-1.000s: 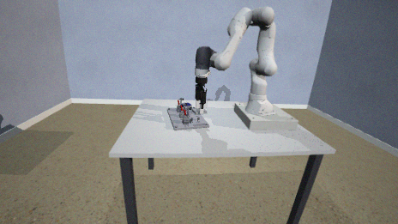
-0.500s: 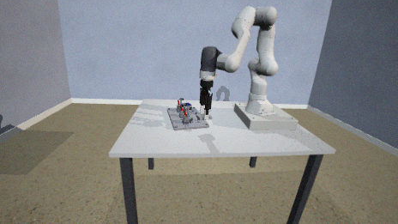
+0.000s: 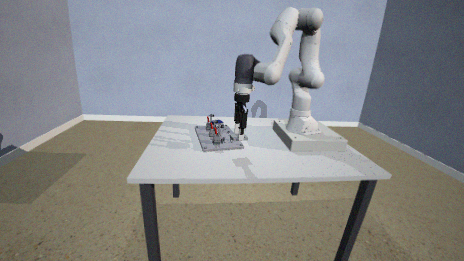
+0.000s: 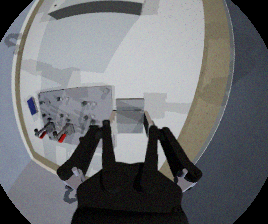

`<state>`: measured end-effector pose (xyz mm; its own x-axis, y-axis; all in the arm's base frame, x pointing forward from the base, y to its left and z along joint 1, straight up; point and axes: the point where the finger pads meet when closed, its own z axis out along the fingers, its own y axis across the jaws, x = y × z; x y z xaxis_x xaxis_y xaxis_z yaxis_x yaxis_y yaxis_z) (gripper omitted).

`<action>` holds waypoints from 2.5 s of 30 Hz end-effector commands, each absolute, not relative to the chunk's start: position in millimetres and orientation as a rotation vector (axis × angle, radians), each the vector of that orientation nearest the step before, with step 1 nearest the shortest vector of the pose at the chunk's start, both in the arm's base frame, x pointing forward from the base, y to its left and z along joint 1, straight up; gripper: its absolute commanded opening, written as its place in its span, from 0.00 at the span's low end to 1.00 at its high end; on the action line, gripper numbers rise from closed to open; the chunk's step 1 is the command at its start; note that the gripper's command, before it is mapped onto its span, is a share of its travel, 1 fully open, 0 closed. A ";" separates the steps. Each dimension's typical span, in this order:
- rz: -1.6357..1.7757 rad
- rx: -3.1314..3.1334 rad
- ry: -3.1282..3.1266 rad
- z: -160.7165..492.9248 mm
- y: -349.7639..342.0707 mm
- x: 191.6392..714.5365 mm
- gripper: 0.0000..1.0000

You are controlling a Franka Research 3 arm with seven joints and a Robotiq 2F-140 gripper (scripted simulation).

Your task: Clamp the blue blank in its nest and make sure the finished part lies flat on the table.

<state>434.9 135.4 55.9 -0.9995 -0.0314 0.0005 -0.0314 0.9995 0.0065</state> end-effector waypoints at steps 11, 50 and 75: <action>-0.008 0.007 -3.142 56.5 136.3 435.6 0.00; -0.008 -0.002 -3.142 -13.3 137.8 436.5 0.00; -0.008 -0.001 -3.142 -27.1 138.1 436.7 0.00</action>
